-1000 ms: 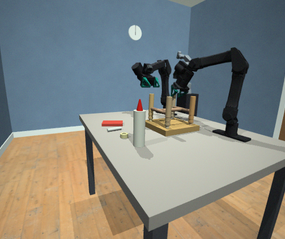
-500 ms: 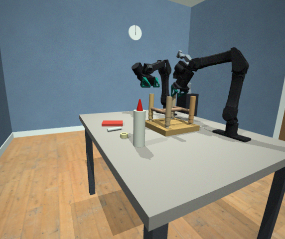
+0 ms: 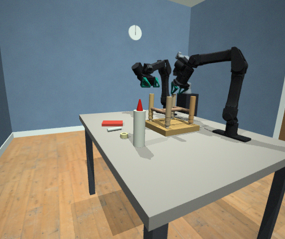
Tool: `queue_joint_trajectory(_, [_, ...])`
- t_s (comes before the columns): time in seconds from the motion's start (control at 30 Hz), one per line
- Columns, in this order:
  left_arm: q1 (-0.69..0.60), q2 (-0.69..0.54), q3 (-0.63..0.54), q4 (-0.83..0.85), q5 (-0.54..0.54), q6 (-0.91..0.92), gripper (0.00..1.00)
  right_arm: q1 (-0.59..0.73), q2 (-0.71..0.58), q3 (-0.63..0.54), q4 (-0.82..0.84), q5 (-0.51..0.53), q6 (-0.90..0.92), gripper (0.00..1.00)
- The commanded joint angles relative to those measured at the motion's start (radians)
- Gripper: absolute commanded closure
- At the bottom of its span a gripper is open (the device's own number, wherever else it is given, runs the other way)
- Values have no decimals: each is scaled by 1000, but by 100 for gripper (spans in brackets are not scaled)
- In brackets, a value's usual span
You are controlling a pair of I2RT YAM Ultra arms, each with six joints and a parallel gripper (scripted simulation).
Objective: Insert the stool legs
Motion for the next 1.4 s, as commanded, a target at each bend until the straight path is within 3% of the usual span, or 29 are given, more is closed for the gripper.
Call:
queue_joint_trajectory(0.0, [1, 7, 91, -84, 12, -5, 31, -4, -17, 18, -21, -10, -6, 31])
queue_joint_trajectory(0.13, [1, 25, 173, -148, 12, -4, 31, -4, -17, 18, -21, -10, -6, 31])
queue_joint_trajectory(0.27, [4, -12, 96, -50, 12, -1, 31, -4, -17, 18, -21, -10, -6, 31])
queue_joint_trajectory(0.6, [7, -17, 144, -67, 12, 0, 31, -4, -17, 18, -21, -10, -6, 31])
queue_joint_trajectory(0.63, [7, -19, 144, -68, 12, -1, 100, -4, -17, 18, -21, -10, -6, 31])
queue_joint_trajectory(0.8, [7, -19, 144, -68, 12, -1, 100, -4, -17, 18, -21, -10, -6, 31])
queue_joint_trajectory(0.9, [7, -19, 144, -68, 12, -1, 100, -10, 7, 1, -25, 112, -11, 31])
queue_joint_trajectory(0.97, [7, -19, 144, -68, 12, -1, 100, -10, 7, 1, -25, 112, -11, 31])
queue_joint_trajectory(1.1, [7, -17, 143, -68, 12, -1, 100, 6, -11, 8, -23, 298, 0, 31])
queue_joint_trajectory(1.13, [47, -49, 119, -38, -29, -16, 100, 9, -71, 41, 25, 296, 23, 31])
queue_joint_trajectory(1.17, [69, -47, 82, -8, -33, -26, 100, -4, -64, -21, 32, 270, 41, 31])
queue_joint_trajectory(1.2, [70, -46, 80, 13, -16, -30, 100, -20, -54, -33, 39, 268, 61, 100])
queue_joint_trajectory(1.37, [181, -91, 41, 100, -32, -59, 100, -25, -112, -63, 83, 349, 126, 100])
